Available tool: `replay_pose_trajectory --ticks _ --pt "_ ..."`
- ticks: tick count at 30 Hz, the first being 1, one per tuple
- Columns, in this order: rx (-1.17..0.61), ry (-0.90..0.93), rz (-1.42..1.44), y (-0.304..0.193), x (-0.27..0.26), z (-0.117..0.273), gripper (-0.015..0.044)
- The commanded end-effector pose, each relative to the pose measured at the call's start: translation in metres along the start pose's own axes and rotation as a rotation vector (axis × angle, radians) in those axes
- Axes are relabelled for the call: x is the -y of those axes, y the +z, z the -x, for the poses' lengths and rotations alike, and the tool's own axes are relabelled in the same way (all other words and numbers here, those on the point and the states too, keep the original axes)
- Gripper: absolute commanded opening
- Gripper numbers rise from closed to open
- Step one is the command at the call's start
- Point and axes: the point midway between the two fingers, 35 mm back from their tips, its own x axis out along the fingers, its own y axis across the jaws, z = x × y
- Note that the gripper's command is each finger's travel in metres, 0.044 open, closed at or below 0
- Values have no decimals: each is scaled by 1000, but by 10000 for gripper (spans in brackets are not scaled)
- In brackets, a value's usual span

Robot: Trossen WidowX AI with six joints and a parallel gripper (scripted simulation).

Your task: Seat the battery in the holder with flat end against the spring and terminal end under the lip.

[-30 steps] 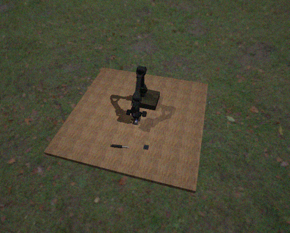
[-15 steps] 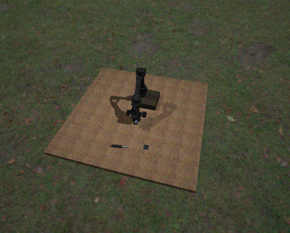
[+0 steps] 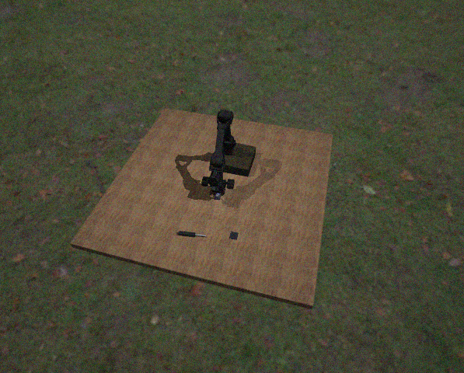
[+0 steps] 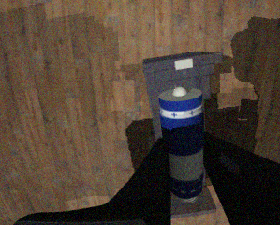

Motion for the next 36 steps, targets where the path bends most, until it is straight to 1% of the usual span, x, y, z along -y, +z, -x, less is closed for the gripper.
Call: replay_pose_trajectory --ticks 1,36 --pt "-32 -1 5 -2 0 -2 69" --pt "-38 2 6 13 0 -1 69"
